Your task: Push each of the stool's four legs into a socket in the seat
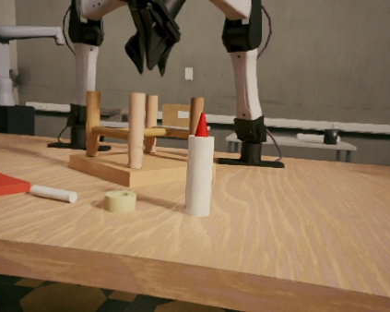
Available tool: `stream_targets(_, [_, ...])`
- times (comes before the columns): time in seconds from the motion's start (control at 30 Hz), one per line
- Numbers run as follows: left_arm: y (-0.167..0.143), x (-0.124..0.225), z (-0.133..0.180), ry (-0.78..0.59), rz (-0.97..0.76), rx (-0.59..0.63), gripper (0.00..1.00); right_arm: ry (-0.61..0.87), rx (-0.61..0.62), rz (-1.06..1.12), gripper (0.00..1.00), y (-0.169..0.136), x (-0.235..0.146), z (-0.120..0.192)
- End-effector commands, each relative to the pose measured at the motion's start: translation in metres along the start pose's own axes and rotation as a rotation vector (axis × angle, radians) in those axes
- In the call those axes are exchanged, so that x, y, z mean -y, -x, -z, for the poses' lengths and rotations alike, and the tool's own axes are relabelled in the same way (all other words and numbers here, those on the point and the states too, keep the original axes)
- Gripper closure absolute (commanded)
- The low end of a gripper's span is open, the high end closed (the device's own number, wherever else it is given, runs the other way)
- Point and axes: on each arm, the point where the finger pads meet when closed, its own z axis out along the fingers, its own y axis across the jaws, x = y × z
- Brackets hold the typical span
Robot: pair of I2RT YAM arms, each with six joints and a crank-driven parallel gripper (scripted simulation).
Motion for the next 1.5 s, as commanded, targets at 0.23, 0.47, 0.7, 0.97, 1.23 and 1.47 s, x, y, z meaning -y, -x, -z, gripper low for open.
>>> stream_targets(0.23, [0.011,-0.015,0.011,0.022,0.023,0.080,1.00,-0.012,0.069,-0.026,0.26,0.007,0.014,0.004])
stream_targets(0.47, [0.026,-0.044,0.023,0.063,0.071,0.211,1.00,-0.053,0.207,-0.089,0.26,0.030,0.049,0.007])
stream_targets(0.7, [0.032,-0.077,0.039,0.118,0.117,0.331,1.00,-0.114,0.334,-0.154,1.00,0.041,0.090,0.015])
stream_targets(0.97, [0.029,-0.118,0.062,0.214,0.174,0.454,1.00,-0.209,0.464,-0.222,1.00,0.045,0.141,0.031])
stream_targets(1.23, [0.022,-0.156,0.091,0.304,0.220,0.598,1.00,-0.325,0.611,-0.277,1.00,0.042,0.194,0.057])
stream_targets(1.47, [0.014,-0.175,0.109,0.359,0.241,0.679,1.00,-0.408,0.694,-0.306,1.00,0.035,0.225,0.075])
